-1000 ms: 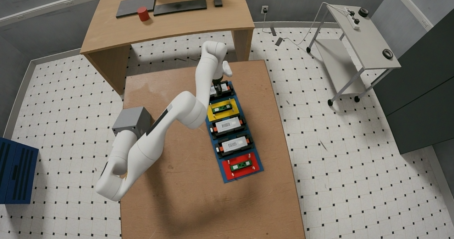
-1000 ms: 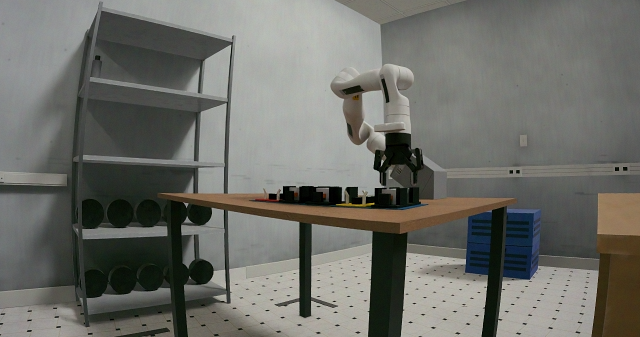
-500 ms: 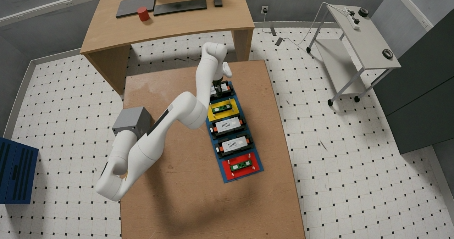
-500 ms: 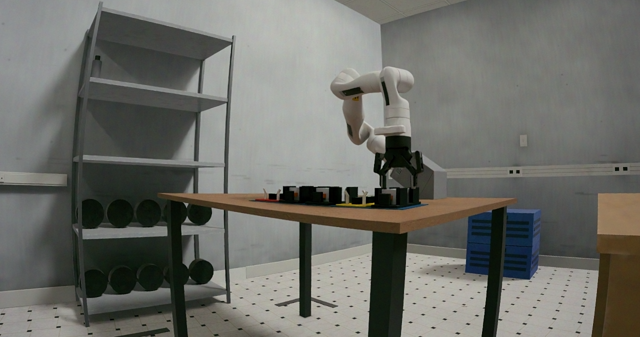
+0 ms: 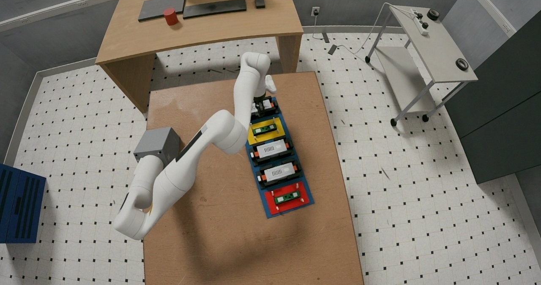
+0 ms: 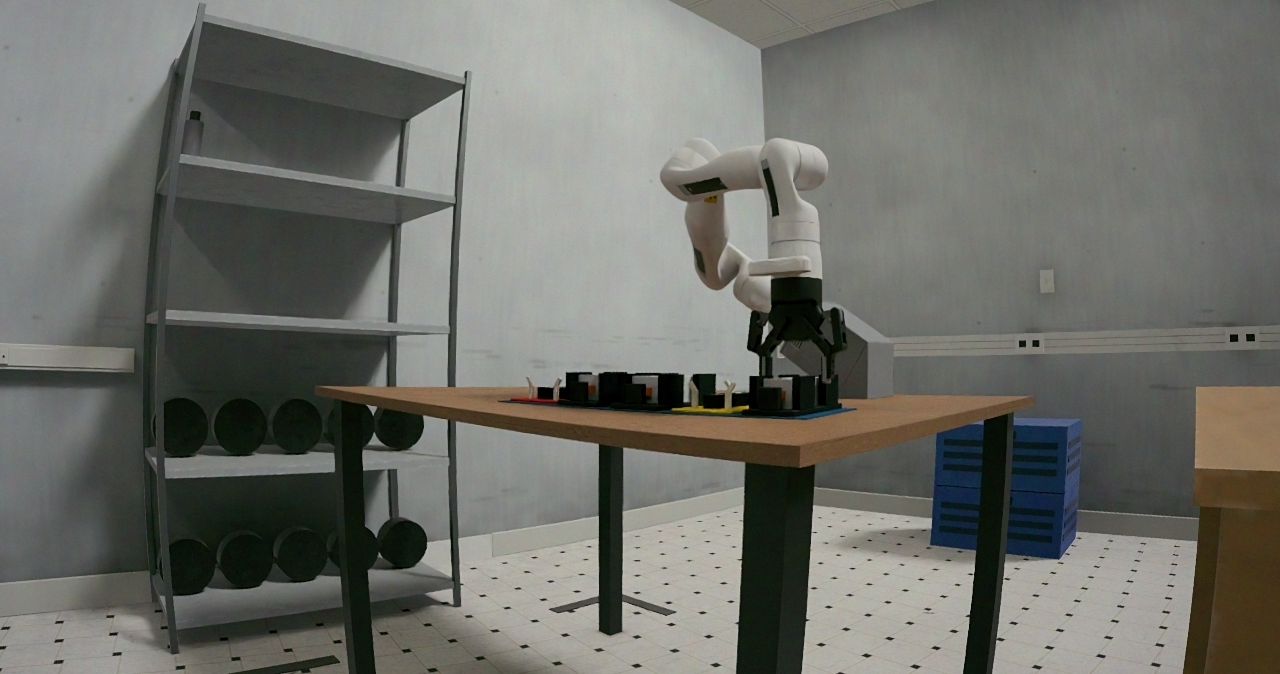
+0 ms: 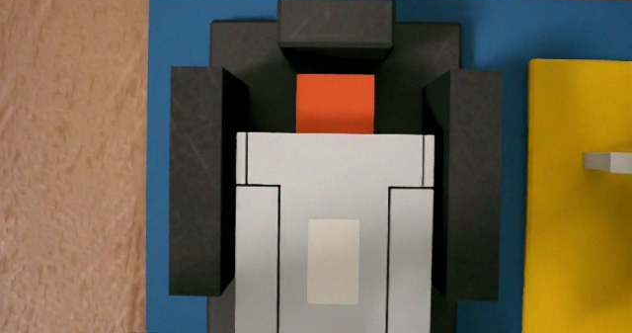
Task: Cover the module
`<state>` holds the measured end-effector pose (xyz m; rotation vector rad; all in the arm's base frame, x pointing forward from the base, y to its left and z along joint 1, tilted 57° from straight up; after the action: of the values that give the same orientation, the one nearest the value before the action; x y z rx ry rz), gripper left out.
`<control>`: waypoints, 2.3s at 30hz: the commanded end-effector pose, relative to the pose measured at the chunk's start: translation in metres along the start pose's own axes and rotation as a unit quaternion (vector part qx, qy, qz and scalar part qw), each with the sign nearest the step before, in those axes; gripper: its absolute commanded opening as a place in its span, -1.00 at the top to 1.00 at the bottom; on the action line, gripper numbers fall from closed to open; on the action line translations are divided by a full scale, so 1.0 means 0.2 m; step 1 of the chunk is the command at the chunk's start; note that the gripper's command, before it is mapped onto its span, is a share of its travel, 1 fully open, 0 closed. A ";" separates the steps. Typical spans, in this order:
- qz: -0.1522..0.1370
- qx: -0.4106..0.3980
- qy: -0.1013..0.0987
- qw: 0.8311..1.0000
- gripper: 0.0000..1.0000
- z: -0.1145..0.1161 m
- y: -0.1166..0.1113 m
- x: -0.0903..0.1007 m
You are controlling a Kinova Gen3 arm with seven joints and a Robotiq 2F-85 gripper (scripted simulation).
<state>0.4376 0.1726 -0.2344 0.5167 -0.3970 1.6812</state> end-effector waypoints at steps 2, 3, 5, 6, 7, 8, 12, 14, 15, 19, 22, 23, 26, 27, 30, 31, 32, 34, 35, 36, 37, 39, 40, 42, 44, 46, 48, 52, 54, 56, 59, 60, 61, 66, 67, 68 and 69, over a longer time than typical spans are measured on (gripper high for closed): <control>0.001 0.000 -0.001 1.000 -1.00 0.00 0.00 -0.01; 0.001 0.000 -0.001 1.000 -1.00 0.00 0.00 -0.01; 0.001 0.000 -0.001 1.000 -1.00 0.00 0.00 -0.01; 0.001 0.000 -0.001 1.000 -1.00 0.00 0.00 -0.01; 0.001 0.000 -0.001 1.000 -1.00 0.00 0.00 -0.01; 0.001 0.000 -0.001 1.000 -1.00 0.00 0.00 -0.01; 0.001 0.000 -0.001 1.000 -1.00 0.00 0.00 -0.03; 0.001 0.000 -0.001 1.000 -1.00 0.00 0.00 -0.04; 0.001 0.000 -0.001 1.000 -1.00 0.00 0.00 -0.04; 0.001 0.000 -0.001 1.000 -1.00 0.00 0.00 -0.06; 0.001 0.000 -0.001 1.000 -1.00 0.00 0.00 -0.06; 0.001 0.000 -0.001 1.000 -1.00 0.00 0.00 -0.06; 0.001 0.000 -0.001 1.000 -1.00 0.00 0.00 -0.06; 0.001 0.000 -0.001 1.000 -0.39 0.00 0.00 -0.06; 0.001 0.000 -0.001 1.000 -0.39 0.00 0.00 -0.06; 0.001 0.000 -0.001 1.000 -0.39 0.00 0.00 -0.06; 0.001 0.000 -0.001 1.000 -0.39 0.00 0.00 -0.06; 0.001 0.000 -0.001 1.000 -0.39 0.00 0.00 -0.06; 0.001 0.000 -0.001 1.000 -0.39 0.00 0.00 -0.06; 0.001 0.000 -0.001 1.000 -0.39 0.00 0.00 -0.06; 0.001 0.000 -0.001 1.000 -0.39 0.00 0.00 -0.06; 0.001 0.000 -0.001 1.000 -0.39 0.00 0.00 -0.06; 0.001 0.000 -0.001 1.000 -0.39 0.00 0.00 -0.06; 0.001 0.000 -0.001 1.000 -0.39 0.00 0.00 -0.06; 0.001 0.000 -0.001 1.000 -0.39 0.00 0.00 -0.06; 0.001 0.000 -0.001 1.000 -0.39 0.00 0.00 -0.06; 0.001 0.000 -0.001 1.000 -0.39 0.00 0.00 -0.06; 0.001 0.000 -0.001 1.000 -0.39 0.00 0.00 -0.06; 0.001 0.000 -0.001 1.000 -0.39 0.00 0.00 -0.06; 0.001 0.000 -0.001 1.000 -0.39 0.00 0.00 -0.06; 0.001 0.000 -0.001 1.000 -0.39 0.00 0.00 -0.06; 0.001 0.000 -0.001 1.000 -0.39 0.00 0.00 -0.06; 0.001 0.000 -0.001 1.000 1.00 0.00 0.00 -0.06; 0.001 0.000 -0.001 1.000 1.00 0.00 0.00 -0.06; 0.001 0.000 -0.001 1.000 1.00 0.00 0.00 -0.06; 0.001 0.000 -0.001 1.000 1.00 0.00 0.00 -0.06; 0.001 0.000 -0.001 1.000 1.00 0.00 0.00 -0.06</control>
<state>0.4394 0.1608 -0.2421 0.5168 -0.3970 1.6812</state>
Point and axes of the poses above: the point where the finger pads meet when closed, its own x axis back along the fingers, its own z axis across the jaws, y = z × x, the point moved 6 cm from there along x, back along the fingers, and after that the axes turned 7 degrees about -x, right-handed, at the moved point
